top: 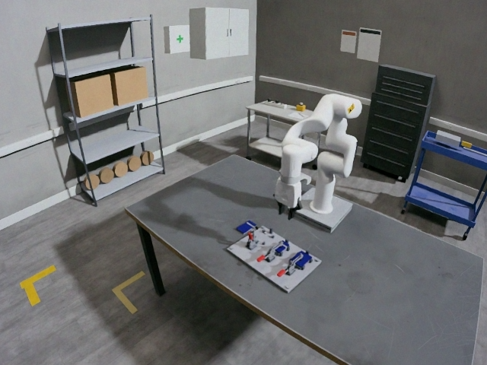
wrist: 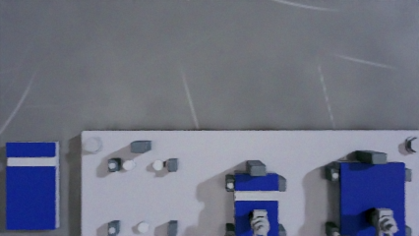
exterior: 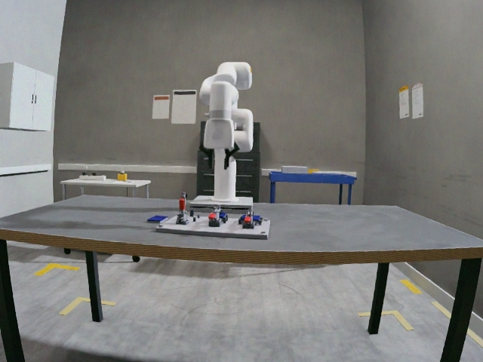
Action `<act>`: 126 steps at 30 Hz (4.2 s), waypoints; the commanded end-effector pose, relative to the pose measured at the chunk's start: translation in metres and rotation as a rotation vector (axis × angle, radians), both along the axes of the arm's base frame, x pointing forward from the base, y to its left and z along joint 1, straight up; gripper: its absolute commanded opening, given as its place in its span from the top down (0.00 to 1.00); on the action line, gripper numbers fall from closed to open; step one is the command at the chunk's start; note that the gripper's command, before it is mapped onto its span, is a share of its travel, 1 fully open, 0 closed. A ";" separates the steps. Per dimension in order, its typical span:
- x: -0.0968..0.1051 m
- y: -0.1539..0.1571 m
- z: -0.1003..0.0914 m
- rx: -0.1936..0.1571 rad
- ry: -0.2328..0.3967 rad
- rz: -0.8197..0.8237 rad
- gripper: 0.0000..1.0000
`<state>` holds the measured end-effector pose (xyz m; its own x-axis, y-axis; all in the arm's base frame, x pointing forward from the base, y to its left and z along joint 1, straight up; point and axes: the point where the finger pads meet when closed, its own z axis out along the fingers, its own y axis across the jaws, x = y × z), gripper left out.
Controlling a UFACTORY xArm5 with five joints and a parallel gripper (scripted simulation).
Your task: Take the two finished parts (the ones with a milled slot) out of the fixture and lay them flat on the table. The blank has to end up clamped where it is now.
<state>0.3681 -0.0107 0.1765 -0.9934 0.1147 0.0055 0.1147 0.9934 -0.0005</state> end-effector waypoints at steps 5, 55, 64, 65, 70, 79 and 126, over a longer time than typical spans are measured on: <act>0.002 0.006 0.001 0.000 -0.003 -0.003 0.52; 0.019 0.004 -0.059 0.000 -0.003 -0.003 0.52; 0.079 -0.003 -0.059 0.000 -0.003 -0.003 0.52; 0.087 -0.004 -0.059 0.000 -0.003 -0.003 0.52; 0.108 -0.006 -0.059 0.000 -0.003 -0.003 0.52; 0.145 -0.011 -0.059 0.000 -0.003 -0.003 0.52; 0.148 -0.011 -0.127 0.000 -0.003 -0.003 0.52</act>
